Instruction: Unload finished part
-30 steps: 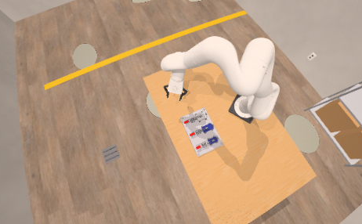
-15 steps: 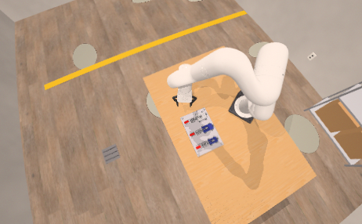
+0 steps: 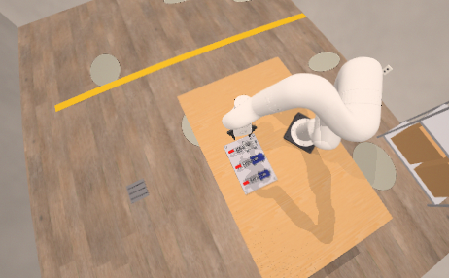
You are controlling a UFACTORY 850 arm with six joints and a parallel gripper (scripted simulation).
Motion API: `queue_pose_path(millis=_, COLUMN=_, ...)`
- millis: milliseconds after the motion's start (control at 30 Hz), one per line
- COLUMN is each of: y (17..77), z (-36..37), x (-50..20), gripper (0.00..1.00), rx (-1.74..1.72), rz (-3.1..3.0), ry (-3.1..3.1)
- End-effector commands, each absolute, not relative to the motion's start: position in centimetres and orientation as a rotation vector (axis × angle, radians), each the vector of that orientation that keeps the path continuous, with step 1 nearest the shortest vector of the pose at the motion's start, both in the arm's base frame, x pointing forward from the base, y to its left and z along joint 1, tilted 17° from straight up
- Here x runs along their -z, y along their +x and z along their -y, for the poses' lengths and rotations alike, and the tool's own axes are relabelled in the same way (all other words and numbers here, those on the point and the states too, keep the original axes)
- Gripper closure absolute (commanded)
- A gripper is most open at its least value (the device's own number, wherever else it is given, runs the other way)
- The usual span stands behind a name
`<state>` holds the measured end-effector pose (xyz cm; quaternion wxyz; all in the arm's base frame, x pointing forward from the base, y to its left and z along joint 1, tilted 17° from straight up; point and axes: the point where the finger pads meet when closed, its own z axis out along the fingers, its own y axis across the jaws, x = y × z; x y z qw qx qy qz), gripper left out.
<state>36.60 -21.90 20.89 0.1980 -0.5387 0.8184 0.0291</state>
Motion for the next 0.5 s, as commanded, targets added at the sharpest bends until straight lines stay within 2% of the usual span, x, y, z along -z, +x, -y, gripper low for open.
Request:
queue_pose_path(millis=0, y=34.3, z=18.8, x=-20.1, gripper=0.00, rx=0.003, rz=-2.293, ry=-1.686)
queue_pose_path(millis=467, y=32.1, z=16.4, x=-19.2, gripper=0.00, rx=0.099, rz=-2.244, ry=-1.862)
